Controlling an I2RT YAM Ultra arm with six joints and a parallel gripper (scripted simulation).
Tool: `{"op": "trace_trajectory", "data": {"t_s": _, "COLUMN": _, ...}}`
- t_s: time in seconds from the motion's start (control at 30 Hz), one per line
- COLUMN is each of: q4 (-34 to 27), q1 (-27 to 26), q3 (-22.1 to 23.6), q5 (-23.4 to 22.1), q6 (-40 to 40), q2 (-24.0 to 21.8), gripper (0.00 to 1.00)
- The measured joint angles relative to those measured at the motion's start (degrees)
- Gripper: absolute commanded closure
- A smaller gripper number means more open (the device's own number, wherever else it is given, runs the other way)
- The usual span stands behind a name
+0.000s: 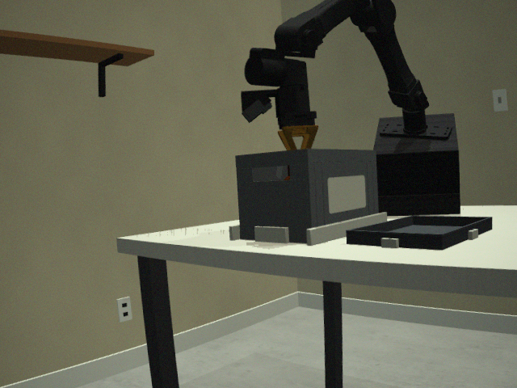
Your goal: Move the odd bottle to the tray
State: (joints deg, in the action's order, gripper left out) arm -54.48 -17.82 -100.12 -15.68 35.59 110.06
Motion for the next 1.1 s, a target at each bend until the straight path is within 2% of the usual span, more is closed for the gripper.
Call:
{"op": "trace_trajectory", "data": {"t_s": 0.37, "q4": -1.8, "q1": -0.3, "q3": -0.1, "q5": -0.5, "q6": -0.5, "q2": -0.4, "gripper": 0.39}}
{"op": "trace_trajectory", "data": {"t_s": 0.73, "q4": -6.9, "q1": -1.9, "q3": -4.5, "q5": -1.0, "q6": -1.6, "q2": -3.5, "gripper": 0.39}}
{"op": "trace_trajectory", "data": {"t_s": 1.1, "q4": -11.8, "q1": -2.8, "q3": -7.5, "q5": -1.5, "q6": -2.6, "q2": -3.5, "gripper": 0.39}}
